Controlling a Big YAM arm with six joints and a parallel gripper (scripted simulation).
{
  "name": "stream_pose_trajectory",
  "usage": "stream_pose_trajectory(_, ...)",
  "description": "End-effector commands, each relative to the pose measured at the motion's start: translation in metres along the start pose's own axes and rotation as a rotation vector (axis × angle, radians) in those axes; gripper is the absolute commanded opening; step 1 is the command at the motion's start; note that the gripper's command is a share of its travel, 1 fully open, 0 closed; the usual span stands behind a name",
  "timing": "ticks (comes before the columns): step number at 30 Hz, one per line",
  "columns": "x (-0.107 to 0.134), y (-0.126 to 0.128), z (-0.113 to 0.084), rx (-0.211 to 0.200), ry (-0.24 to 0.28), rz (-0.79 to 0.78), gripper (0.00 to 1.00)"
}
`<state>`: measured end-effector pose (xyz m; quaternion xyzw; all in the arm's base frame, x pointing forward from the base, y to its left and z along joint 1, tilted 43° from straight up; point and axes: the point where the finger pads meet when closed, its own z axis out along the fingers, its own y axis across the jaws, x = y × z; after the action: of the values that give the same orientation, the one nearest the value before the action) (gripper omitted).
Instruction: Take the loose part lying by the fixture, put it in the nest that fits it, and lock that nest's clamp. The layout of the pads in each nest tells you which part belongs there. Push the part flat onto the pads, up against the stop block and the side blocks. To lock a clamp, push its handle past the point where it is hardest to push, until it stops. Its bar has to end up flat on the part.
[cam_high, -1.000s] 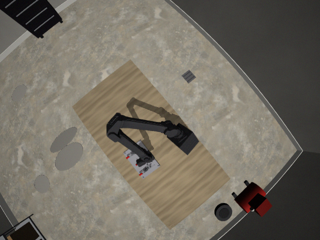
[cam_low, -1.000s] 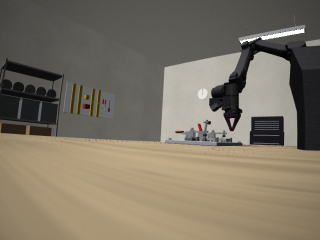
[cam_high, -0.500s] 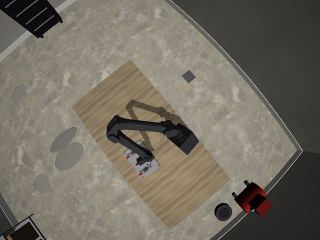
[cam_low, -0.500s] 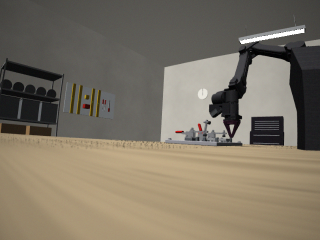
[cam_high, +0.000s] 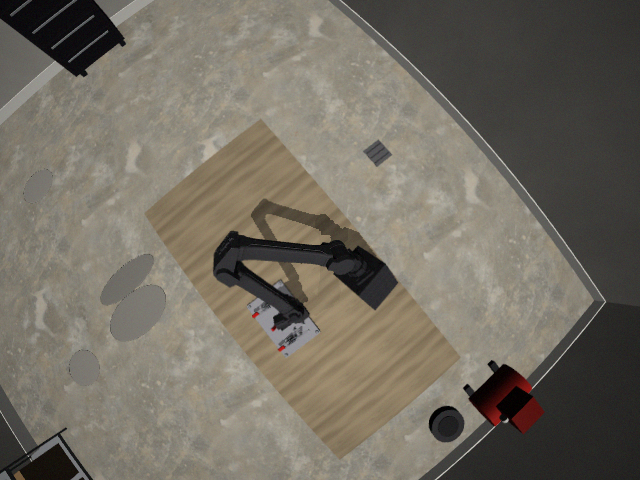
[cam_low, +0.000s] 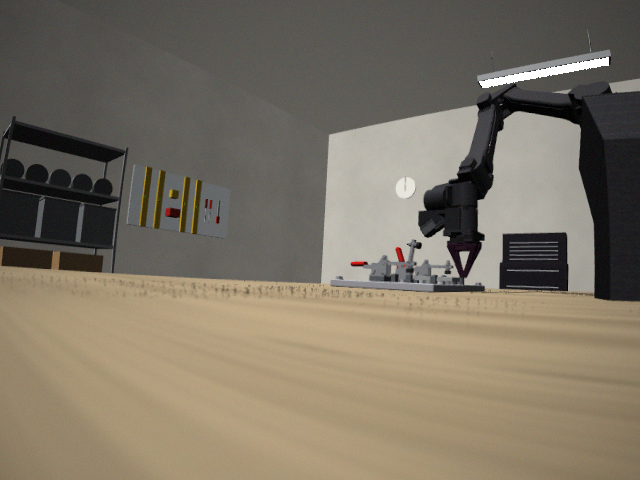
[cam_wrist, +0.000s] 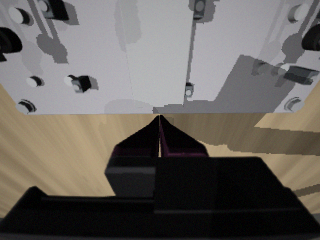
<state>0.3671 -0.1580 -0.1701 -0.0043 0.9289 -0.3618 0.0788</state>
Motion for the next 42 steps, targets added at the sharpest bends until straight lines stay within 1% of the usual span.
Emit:
stream_pose_trajectory(1, 0.0075, -0.0002, 0.0081, -0.001, 0.016, -0.001, 0.00)
stream_pose_trajectory(30, 0.0073, -0.0003, 0.0082, -0.001, 0.016, -0.015, 0.00)
stream_pose_trajectory(39, 0.0057, -0.0002, 0.0139, -0.001, 0.011, -0.011, 0.00)
stream_pose_trajectory(42, 0.0085, 0.0003, 0.0153, -0.001, 0.014, -0.013, 0.00)
